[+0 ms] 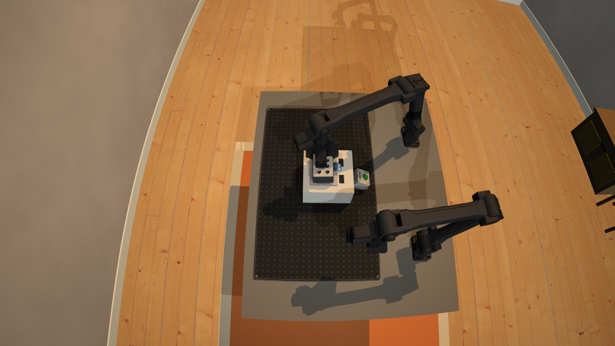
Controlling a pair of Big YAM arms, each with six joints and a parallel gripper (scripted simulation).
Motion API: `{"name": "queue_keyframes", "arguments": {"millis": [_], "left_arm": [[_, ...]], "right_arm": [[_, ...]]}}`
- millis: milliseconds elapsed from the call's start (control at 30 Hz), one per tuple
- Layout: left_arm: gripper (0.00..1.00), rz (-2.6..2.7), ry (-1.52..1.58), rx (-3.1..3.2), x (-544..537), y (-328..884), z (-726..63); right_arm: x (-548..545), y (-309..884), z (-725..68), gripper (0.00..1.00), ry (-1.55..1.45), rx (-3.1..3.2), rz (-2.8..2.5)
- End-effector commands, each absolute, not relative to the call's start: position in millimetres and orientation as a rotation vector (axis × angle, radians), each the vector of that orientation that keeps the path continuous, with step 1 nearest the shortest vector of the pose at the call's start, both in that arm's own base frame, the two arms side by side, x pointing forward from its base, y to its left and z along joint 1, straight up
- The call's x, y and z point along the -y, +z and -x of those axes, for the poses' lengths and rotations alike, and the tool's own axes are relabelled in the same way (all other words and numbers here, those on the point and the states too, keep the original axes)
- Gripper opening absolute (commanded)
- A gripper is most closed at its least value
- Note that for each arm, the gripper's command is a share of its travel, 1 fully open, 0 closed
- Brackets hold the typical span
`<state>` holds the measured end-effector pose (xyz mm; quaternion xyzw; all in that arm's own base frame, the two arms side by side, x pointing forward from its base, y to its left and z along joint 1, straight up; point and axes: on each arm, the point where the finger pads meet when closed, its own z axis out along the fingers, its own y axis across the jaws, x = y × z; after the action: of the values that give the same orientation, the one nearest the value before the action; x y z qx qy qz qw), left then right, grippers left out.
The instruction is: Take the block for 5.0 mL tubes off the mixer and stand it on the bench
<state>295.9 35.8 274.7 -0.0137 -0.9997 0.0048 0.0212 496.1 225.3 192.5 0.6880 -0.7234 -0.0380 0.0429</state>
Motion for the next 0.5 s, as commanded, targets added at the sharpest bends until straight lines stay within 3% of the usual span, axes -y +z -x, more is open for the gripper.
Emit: {"name": "queue_keyframes", "arguments": {"millis": [0, 467], "left_arm": [[0.0, 0.065, 0.008, 3.13, -33.4, 284.6, -292.8], [0.0, 0.065, 0.011, 3.11, -33.8, 279.0, -296.0]], "right_arm": [[-241.7, 213.6, -493.8, 0.0, -0.14, 2.172, -2.159], [-246.3, 213.2, -505.7, 0.0, -0.111, 2.235, -2.168]]}}
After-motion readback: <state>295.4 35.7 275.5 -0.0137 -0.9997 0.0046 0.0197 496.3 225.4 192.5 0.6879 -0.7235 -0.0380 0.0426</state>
